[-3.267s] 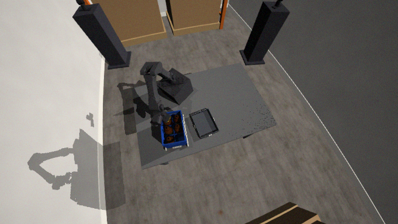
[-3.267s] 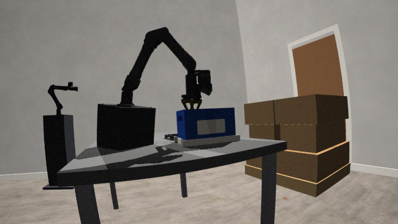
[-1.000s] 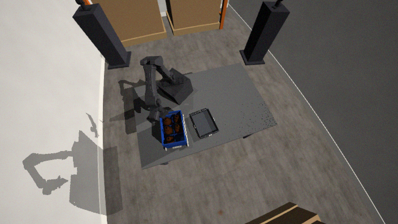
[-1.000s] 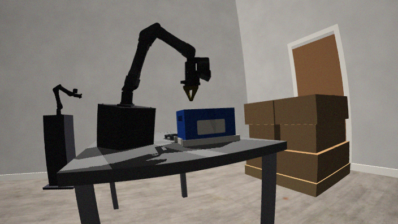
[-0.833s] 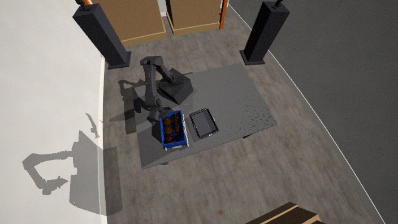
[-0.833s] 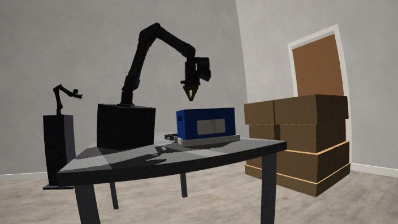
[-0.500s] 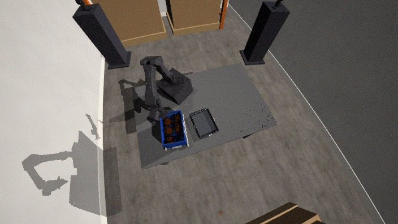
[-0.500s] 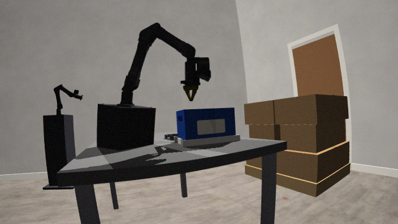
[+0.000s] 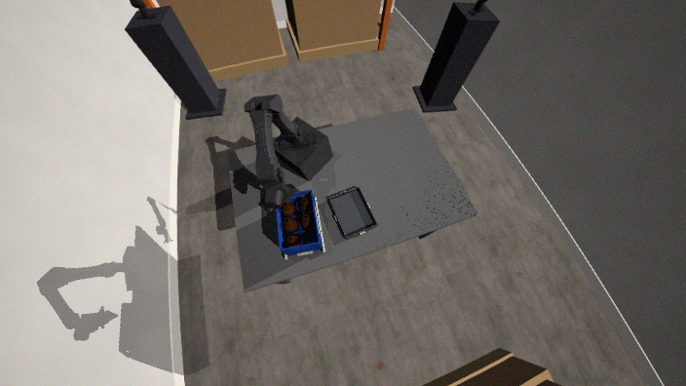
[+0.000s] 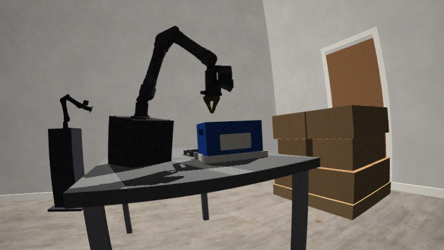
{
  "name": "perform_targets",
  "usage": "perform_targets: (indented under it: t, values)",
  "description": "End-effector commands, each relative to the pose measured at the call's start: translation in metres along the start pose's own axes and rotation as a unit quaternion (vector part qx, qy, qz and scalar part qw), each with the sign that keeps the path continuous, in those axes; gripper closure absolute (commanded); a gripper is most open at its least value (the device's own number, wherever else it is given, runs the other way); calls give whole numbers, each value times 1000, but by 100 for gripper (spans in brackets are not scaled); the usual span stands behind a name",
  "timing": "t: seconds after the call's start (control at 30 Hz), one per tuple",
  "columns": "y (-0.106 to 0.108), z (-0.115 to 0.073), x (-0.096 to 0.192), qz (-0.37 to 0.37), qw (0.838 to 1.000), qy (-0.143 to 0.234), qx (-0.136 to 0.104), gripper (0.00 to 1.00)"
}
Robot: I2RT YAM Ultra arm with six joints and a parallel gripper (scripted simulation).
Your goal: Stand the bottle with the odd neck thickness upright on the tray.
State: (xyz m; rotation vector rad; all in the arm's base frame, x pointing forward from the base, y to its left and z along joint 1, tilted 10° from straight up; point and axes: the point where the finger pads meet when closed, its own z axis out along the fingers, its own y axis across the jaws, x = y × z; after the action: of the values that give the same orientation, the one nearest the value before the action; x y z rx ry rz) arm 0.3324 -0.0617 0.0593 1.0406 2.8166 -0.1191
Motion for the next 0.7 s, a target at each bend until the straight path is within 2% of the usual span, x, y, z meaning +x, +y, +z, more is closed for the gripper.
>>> perform_targets:
  t: [0.0,0.13,0.67]
  values:
    - [29,-10,28,6,1000,-16,-11,100]
    - [47,-9,56,6,1000,-16,-11,100]
    - [47,-9,57,6,1000,-16,-11,100]
